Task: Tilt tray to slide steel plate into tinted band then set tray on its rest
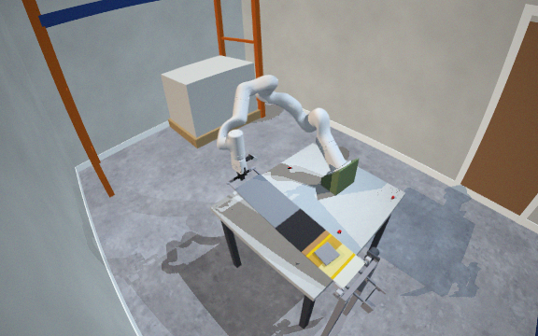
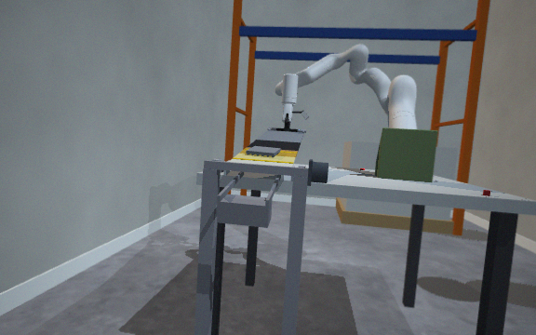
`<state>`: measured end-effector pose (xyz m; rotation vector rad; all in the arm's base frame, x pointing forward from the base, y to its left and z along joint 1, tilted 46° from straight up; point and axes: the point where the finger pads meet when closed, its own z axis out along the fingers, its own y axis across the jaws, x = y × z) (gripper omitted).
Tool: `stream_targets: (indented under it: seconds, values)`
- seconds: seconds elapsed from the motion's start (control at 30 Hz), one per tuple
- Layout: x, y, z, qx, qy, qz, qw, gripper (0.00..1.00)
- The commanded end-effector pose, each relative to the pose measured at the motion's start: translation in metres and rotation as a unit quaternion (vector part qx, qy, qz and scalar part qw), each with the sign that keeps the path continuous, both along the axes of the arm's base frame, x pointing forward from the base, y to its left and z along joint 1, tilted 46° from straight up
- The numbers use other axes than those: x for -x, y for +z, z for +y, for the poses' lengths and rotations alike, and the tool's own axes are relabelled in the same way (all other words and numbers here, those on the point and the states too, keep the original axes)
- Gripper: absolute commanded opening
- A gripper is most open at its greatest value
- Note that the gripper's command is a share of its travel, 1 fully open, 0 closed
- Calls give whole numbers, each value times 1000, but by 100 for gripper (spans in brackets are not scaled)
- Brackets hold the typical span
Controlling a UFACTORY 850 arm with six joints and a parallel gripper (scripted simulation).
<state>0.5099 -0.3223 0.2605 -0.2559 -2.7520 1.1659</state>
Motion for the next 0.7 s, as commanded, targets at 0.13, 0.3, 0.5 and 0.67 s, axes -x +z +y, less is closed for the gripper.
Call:
stream_targets:
  seconds: [0.13,0.3,0.5,0.67]
  values:
    - [-16,36,56,1,0,-1,1000,0]
    - [-1,-1,-3,1,0,-1,1000,0]
    - [0,-3,-5,1,0,-1,1000,0]
    - [3,-12,-18,1,0,-1,1000,0]
